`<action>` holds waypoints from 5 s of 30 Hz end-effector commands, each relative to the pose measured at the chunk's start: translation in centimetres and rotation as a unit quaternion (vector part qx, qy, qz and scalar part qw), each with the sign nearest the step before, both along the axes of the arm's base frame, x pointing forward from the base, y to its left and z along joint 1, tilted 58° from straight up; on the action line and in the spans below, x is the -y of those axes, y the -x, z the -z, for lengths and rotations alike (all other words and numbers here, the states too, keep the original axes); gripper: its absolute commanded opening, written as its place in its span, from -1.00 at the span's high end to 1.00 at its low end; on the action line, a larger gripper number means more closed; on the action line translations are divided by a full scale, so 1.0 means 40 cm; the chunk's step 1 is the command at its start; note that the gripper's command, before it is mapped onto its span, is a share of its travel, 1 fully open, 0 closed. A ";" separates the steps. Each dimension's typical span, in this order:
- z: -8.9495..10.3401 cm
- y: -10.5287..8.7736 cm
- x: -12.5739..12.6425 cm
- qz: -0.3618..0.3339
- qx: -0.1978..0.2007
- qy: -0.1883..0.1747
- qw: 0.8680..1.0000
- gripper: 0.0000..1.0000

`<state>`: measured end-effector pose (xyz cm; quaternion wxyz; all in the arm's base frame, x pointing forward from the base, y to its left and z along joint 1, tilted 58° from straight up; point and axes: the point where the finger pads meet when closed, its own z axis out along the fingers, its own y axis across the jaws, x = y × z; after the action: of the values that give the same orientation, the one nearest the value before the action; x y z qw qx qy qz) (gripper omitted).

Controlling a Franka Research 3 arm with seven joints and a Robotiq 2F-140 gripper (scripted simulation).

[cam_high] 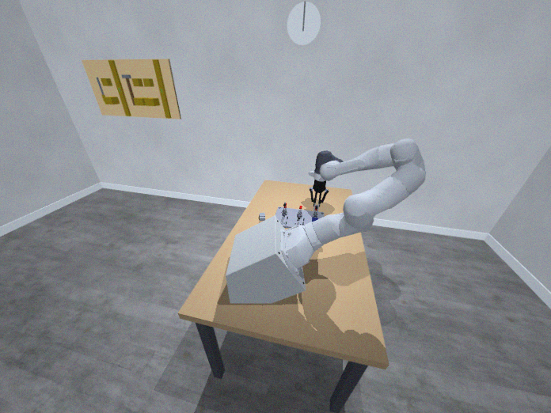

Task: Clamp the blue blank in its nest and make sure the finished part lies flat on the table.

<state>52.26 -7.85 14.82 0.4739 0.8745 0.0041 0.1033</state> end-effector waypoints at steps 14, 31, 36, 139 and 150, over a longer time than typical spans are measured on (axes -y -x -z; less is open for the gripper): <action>0.003 0.000 0.002 0.000 0.001 0.000 1.000 1.00; 0.003 -0.001 0.002 0.000 0.001 0.000 1.000 1.00; 0.003 -0.001 0.002 0.000 0.001 0.000 1.000 1.00; 0.016 -0.128 0.043 0.000 0.001 0.000 1.000 1.00; 0.020 -0.134 0.050 0.000 0.001 0.000 1.000 1.00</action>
<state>57.50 -9.47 14.32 0.4744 0.8739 0.0018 0.1057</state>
